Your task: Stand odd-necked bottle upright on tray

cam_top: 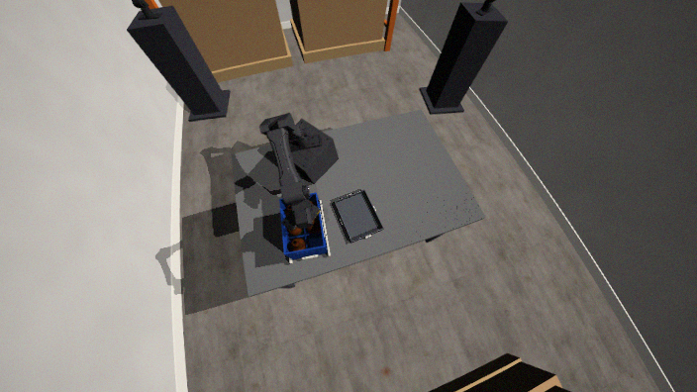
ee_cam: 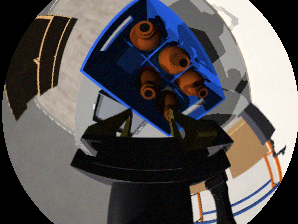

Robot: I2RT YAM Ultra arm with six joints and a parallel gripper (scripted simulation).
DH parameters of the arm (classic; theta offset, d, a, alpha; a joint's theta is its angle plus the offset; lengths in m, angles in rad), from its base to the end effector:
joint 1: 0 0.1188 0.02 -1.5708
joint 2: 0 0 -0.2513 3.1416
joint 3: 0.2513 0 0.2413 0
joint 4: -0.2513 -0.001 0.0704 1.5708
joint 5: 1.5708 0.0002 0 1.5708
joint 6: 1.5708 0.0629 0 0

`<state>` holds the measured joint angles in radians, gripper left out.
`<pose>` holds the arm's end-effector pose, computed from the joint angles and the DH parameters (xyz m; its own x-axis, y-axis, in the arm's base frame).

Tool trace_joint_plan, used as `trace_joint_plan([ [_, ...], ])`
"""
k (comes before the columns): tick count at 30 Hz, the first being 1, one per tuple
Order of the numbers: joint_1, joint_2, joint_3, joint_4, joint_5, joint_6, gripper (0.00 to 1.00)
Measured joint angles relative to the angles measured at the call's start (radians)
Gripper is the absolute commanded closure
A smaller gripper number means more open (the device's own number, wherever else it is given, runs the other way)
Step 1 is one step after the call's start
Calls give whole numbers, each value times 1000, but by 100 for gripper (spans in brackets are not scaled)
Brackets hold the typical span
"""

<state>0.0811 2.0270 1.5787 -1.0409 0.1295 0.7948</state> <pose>0.3773 0.0235 0.1648 -0.7456 0.6495 -0.1490 0.6601 0.7505 -0.0320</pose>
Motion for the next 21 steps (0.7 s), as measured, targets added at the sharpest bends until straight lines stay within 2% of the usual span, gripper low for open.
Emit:
trace_joint_plan([
  [21,0,0,-5,18,0,0,39],
])
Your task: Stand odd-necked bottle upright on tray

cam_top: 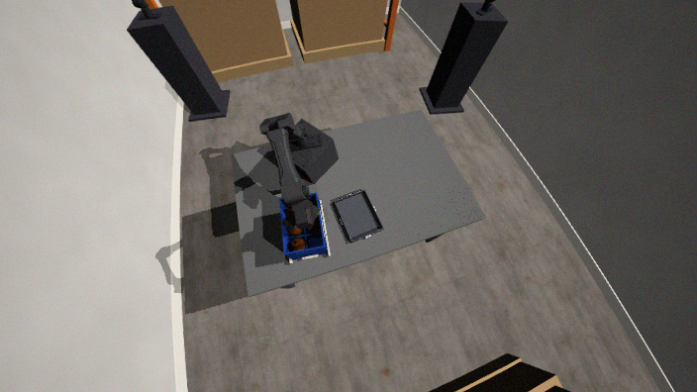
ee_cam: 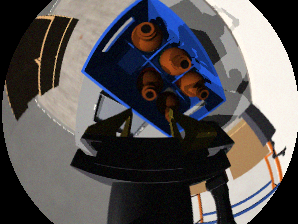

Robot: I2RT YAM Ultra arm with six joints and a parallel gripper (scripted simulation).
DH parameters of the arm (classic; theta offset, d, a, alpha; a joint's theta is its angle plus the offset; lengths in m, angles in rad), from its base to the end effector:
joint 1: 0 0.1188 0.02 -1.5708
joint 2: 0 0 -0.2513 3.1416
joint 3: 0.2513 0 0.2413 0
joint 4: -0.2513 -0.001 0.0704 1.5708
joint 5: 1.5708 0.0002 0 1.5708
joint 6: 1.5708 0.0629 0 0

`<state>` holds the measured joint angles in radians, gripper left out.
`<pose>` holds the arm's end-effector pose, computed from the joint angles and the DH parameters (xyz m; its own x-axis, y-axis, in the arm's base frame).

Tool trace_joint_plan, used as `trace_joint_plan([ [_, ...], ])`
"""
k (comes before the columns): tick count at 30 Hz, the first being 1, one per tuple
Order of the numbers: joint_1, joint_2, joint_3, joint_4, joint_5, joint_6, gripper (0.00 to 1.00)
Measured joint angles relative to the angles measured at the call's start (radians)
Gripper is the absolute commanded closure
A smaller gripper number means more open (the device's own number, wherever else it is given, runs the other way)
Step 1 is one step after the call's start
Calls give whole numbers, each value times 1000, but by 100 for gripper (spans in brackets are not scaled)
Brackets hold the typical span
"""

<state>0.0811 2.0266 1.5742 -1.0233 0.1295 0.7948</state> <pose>0.3788 0.0236 0.1641 -0.7436 0.6497 -0.1583 0.6605 0.7505 -0.0223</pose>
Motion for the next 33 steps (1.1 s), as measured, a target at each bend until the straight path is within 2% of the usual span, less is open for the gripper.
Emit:
trace_joint_plan([
  [33,-10,45,-69,108,0,-9,39],
])
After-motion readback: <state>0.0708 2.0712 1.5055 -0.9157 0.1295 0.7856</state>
